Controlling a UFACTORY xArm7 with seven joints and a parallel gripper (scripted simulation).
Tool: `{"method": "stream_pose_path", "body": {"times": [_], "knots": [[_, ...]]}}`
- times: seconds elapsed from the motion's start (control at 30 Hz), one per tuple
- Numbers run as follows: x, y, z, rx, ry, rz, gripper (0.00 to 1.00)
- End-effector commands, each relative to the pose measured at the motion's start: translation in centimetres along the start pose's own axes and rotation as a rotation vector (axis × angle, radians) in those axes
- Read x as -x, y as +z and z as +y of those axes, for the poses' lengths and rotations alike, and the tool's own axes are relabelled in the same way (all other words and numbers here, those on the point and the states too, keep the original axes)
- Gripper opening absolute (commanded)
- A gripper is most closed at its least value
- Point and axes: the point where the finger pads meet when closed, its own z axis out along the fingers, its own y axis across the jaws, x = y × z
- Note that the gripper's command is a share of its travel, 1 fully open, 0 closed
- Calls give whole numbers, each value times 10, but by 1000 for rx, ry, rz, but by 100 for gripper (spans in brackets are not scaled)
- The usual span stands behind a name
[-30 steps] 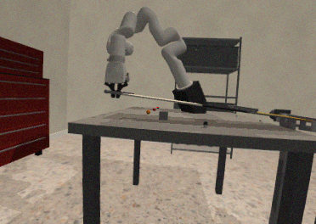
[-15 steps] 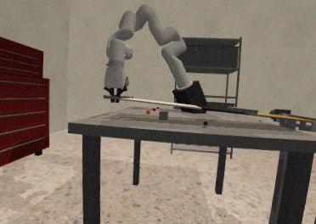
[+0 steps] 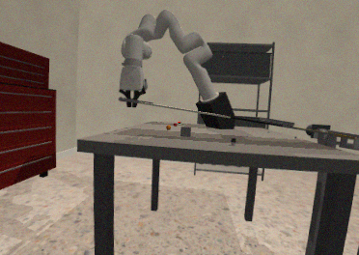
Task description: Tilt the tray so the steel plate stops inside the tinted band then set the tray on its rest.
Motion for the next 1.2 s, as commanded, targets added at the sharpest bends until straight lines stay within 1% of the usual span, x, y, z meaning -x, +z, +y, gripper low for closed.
{"method": "stream_pose_path", "body": {"times": [0.0, 0.13, 0.17, 0.7, 0.77, 0.83, 0.87, 0.9, 0.93, 0.97, 1.03, 1.07, 1.1, 1.17], "knots": [[1, 36, -4, -3, 0, -1, 0], [1, 36, -4, -3, 0, -1, 0], [1, 43, -5, -3, 0, -1, 0], [1, 44, -5, -3, 0, -1, 0], [1, 19, -3, -3, 0, -1, 0], [1, -19, 2, -3, 0, -1, 0], [1, -33, 4, -3, 0, -1, 0], [1, -38, 4, -3, 0, -1, 0], [1, -33, 4, -3, 0, -1, 0], [1, -19, 2, -3, 0, -1, 0], [1, 19, -3, -3, 0, -1, 0], [1, 33, -4, -3, 0, -1, 0], [1, 38, -4, -3, 0, -1, 0], [1, 38, -4, -3, 0, -1, 0]]}}
